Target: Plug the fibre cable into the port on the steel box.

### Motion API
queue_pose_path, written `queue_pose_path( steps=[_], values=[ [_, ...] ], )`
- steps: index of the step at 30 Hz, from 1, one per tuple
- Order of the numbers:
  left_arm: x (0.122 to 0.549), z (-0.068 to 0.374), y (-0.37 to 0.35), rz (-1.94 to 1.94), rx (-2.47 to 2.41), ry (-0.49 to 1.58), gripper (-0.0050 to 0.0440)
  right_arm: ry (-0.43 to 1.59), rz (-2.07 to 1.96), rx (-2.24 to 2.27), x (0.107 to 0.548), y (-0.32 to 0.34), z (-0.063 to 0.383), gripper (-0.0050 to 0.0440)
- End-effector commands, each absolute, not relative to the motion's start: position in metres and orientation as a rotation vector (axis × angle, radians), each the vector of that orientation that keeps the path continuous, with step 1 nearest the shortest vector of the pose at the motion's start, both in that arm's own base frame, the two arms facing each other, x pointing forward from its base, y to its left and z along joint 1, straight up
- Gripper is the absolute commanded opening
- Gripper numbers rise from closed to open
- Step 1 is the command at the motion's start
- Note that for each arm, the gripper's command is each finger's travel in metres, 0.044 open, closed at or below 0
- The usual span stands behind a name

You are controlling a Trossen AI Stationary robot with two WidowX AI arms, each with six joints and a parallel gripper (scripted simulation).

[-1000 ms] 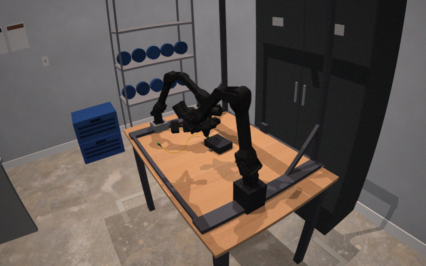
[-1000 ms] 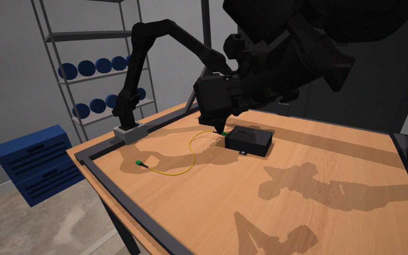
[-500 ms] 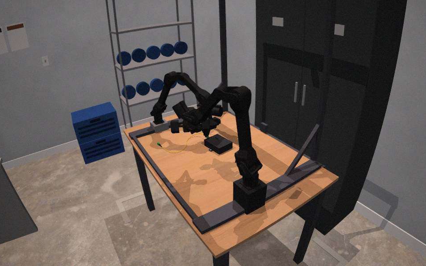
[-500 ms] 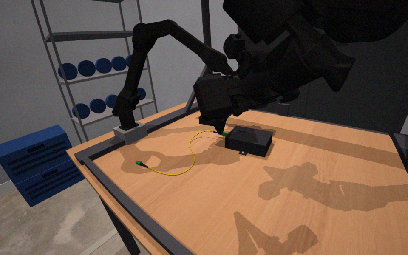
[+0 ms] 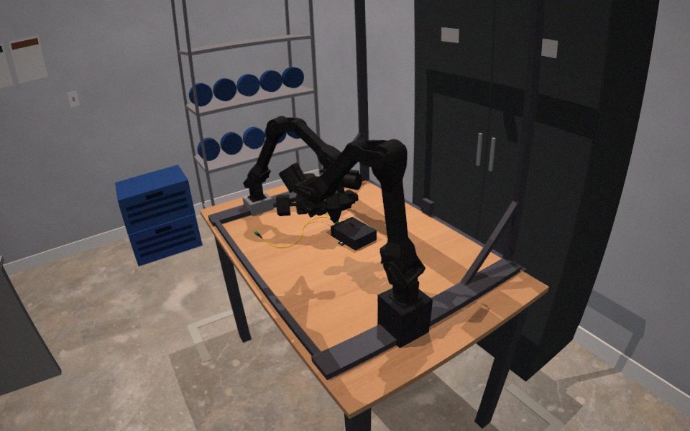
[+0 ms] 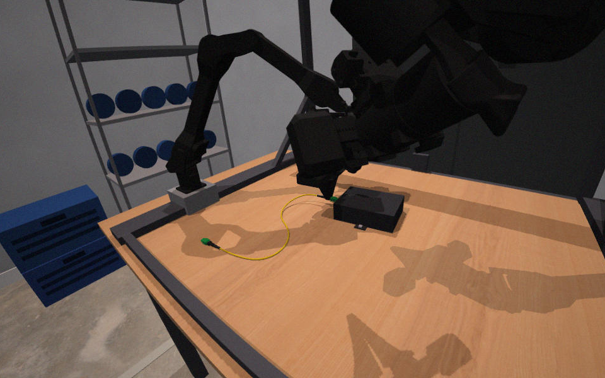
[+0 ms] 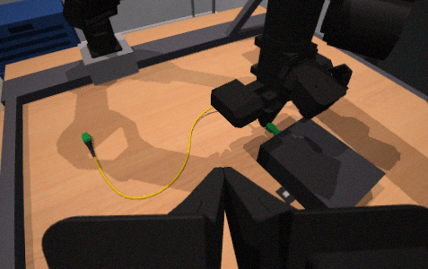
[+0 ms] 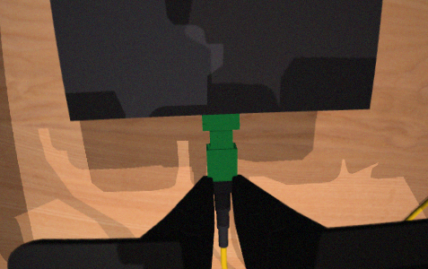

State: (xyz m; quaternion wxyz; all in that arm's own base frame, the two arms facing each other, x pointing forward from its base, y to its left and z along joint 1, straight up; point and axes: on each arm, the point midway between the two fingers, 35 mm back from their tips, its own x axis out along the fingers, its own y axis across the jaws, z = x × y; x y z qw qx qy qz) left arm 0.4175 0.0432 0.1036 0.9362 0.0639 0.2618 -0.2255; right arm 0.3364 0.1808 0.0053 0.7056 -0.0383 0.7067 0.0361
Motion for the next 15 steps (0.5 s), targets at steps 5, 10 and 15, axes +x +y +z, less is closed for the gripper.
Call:
queue_pose_path(
  steps=[5,10,15],
  values=[
    [0.4199,0.1124,0.0445,-0.457,0.142,0.515,-0.0050,1.545,0.088,-0.072,0.3474,0.1839,0.0131,0.0000],
    [0.4199,0.1124,0.0445,-0.457,0.142,0.515,-0.0050,1.543,0.088,-0.073,0.3512,0.1841,0.0130,0.0000],
    [0.4199,0.1124,0.0445,-0.457,0.142,0.515,-0.0050,1.531,0.089,-0.067,0.3528,0.1836,0.0163,0.0000]
  ],
)
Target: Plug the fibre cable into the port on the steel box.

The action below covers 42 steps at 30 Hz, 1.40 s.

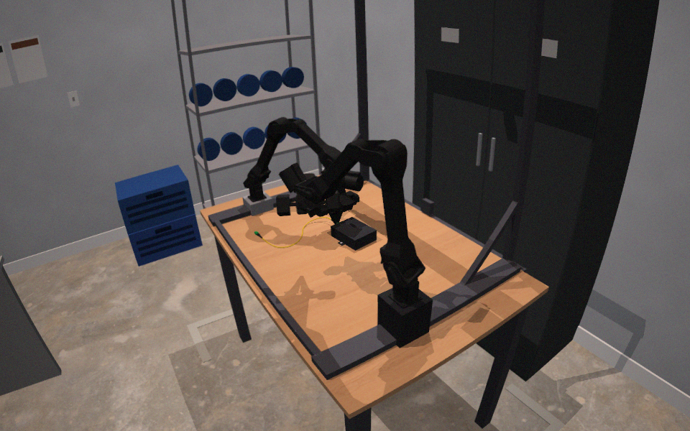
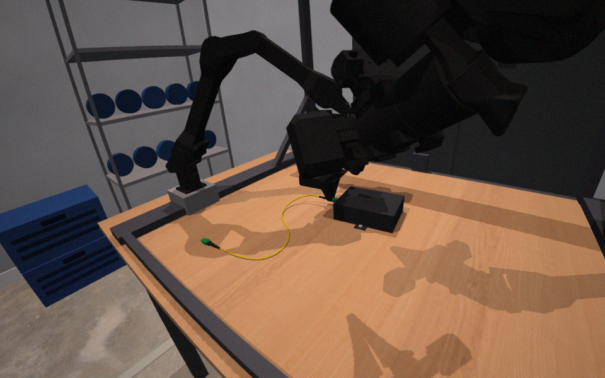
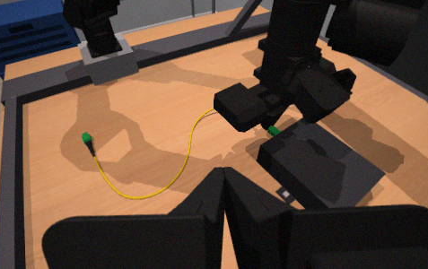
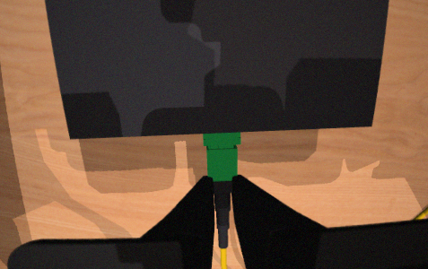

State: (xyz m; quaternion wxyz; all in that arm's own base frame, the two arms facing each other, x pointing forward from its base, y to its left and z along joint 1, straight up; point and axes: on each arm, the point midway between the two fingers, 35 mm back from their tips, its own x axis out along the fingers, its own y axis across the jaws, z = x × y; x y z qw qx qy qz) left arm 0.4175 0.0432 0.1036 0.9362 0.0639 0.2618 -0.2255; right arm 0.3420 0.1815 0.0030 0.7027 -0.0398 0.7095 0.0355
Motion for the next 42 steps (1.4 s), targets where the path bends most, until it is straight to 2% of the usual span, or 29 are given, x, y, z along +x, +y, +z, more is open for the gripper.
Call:
queue_pose_path(
  steps=[1,12,17,18,23,34,42],
  values=[
    [0.420,0.112,0.044,-0.457,0.142,0.515,-0.0050,1.516,0.090,-0.060,0.351,0.182,0.019,0.0000],
    [0.420,0.112,0.044,-0.457,0.142,0.515,-0.0050,1.509,0.093,-0.060,0.352,0.184,0.018,0.0000],
    [0.420,0.112,0.044,-0.457,0.142,0.515,-0.0050,1.501,0.096,-0.057,0.354,0.185,0.020,0.0120],
    [0.420,0.112,0.044,-0.457,0.142,0.515,-0.0050,1.500,0.096,-0.057,0.355,0.185,0.021,0.0126],
    [0.420,0.112,0.044,-0.457,0.142,0.515,-0.0050,1.516,0.094,-0.062,0.353,0.185,0.015,0.0126],
    [0.420,0.112,0.044,-0.457,0.142,0.515,-0.0050,1.493,0.099,-0.054,0.355,0.186,0.052,0.0126],
    [0.420,0.112,0.044,-0.457,0.142,0.515,-0.0050,1.457,0.101,-0.043,0.352,0.192,0.052,0.0136]
  ],
)
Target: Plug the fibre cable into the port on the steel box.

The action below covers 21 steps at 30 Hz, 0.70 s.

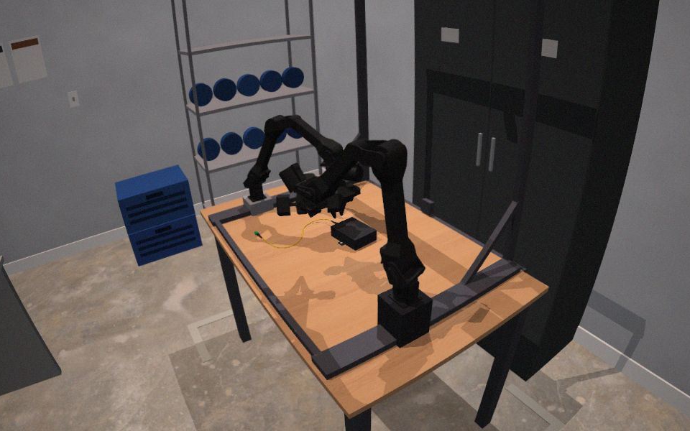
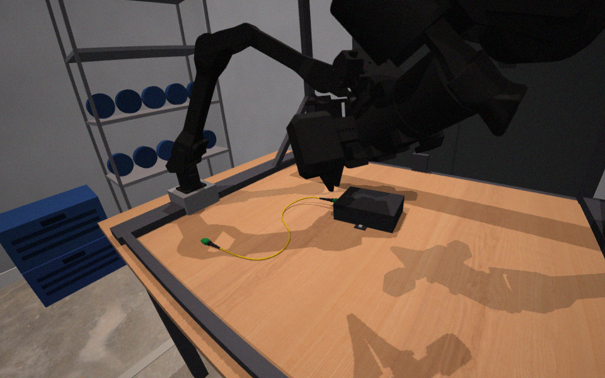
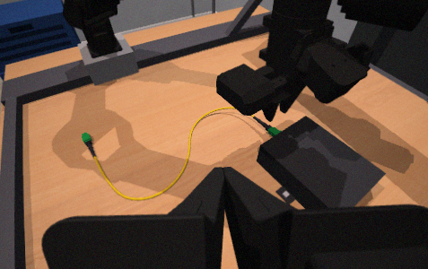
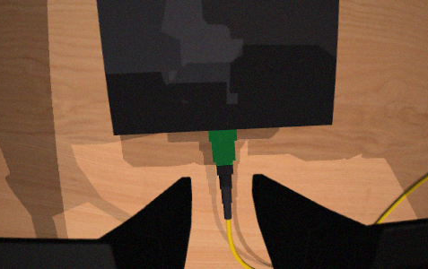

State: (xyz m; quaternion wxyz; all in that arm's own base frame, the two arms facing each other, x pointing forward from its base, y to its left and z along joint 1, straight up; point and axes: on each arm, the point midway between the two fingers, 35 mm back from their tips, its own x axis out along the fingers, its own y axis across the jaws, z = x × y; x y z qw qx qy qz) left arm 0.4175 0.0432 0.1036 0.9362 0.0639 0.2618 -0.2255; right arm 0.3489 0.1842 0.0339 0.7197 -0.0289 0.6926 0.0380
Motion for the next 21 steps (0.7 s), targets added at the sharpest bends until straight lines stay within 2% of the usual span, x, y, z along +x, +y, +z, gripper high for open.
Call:
queue_pose_path(
  steps=[1,6,11,21],
  values=[
    [0.420,0.112,0.044,-0.457,0.142,0.515,-0.0050,1.429,0.107,-0.033,0.354,0.196,0.054,0.0136],
    [0.420,0.112,0.044,-0.457,0.142,0.515,-0.0050,1.269,0.196,-0.018,0.350,0.234,0.064,0.0136],
    [0.420,0.112,0.044,-0.457,0.142,0.515,-0.0050,1.190,0.225,-0.086,0.330,0.242,0.048,0.0136],
    [0.420,0.112,0.044,-0.457,0.142,0.515,-0.0050,1.034,0.276,-0.113,0.321,0.253,0.034,0.0136]
  ],
)
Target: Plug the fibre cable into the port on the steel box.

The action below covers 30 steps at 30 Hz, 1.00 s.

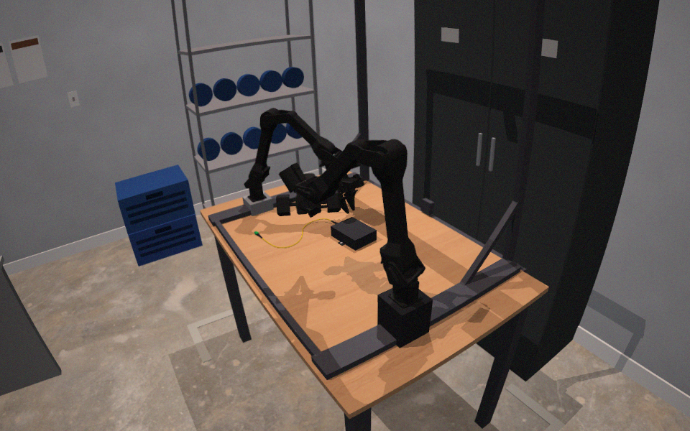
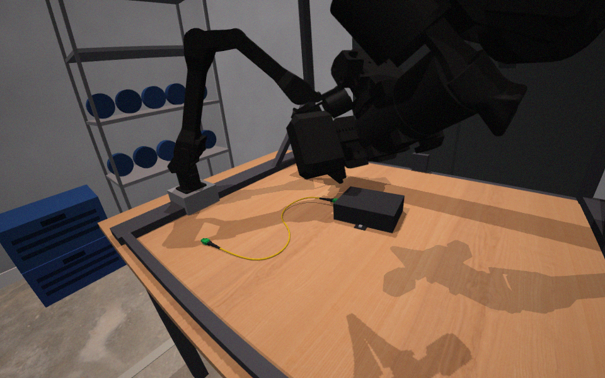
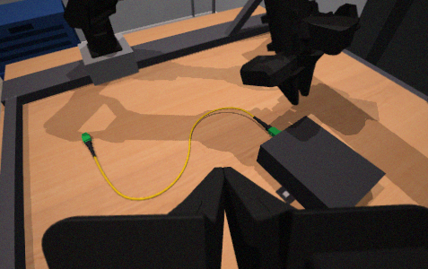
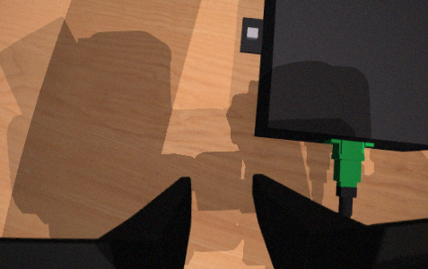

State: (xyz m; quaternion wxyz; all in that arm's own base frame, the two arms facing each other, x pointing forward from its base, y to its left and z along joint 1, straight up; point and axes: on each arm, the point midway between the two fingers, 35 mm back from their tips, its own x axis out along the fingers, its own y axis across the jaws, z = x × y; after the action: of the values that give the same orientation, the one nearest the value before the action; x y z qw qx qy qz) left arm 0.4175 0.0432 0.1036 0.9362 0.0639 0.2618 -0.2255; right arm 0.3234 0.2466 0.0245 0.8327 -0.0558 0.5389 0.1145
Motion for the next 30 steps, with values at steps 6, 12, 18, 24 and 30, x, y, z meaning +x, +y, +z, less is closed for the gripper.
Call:
queue_pose_path(
  steps=[6,12,18,24,30],
  values=[
    [0.420,0.112,0.044,-0.457,0.142,0.515,-0.0050,0.950,0.289,-0.134,0.308,0.250,0.020,0.0136],
    [0.420,0.112,0.044,-0.457,0.142,0.515,-0.0050,0.871,0.291,-0.125,0.303,0.247,0.014,0.0136],
    [0.420,0.112,0.044,-0.457,0.142,0.515,-0.0050,0.803,0.260,-0.106,0.292,0.233,0.002,0.0136],
    [0.420,0.112,0.044,-0.457,0.142,0.515,-0.0050,0.716,0.251,-0.053,0.290,0.228,0.004,0.0136],
    [0.420,0.112,0.044,-0.457,0.142,0.515,-0.0050,0.648,0.236,-0.009,0.285,0.219,0.003,0.0136]
  ],
)
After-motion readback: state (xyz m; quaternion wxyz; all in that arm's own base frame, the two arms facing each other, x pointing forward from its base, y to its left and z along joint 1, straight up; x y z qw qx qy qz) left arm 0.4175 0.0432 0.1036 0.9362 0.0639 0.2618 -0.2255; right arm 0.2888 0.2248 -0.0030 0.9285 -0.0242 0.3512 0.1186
